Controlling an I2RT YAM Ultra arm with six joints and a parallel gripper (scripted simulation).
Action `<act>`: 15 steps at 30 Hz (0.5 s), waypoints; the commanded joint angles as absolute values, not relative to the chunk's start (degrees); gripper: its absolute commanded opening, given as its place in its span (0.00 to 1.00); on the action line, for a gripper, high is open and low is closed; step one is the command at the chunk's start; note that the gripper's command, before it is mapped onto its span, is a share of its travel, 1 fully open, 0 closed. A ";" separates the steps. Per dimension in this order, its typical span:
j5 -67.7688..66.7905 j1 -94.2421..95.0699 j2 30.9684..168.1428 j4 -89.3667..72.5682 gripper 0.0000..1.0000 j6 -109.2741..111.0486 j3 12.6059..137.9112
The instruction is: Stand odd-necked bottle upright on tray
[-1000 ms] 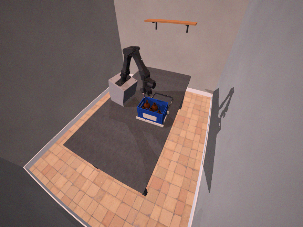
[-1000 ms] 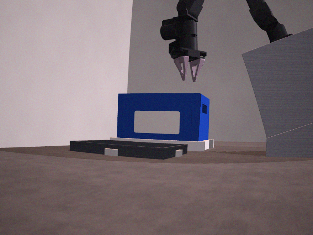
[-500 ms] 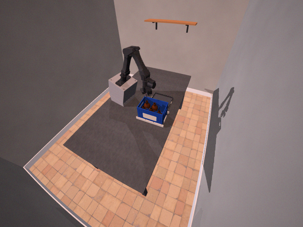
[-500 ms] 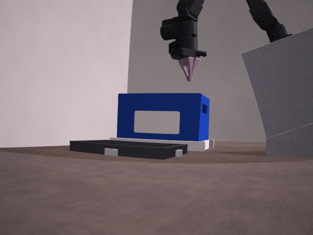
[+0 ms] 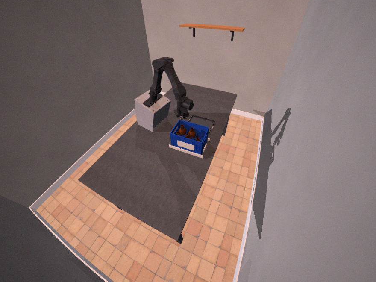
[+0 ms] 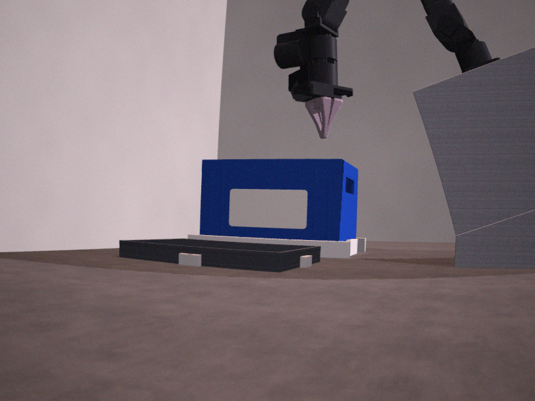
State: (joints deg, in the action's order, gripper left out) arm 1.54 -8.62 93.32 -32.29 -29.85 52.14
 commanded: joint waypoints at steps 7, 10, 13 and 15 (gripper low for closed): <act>0.98 -9.06 91.27 -32.81 0.00 -29.65 53.93; 0.98 -9.06 91.27 -32.81 0.00 -29.65 53.93; 1.05 -9.41 91.54 -33.21 0.00 -29.34 54.37; 1.70 -10.18 94.94 -34.06 0.00 -28.62 56.66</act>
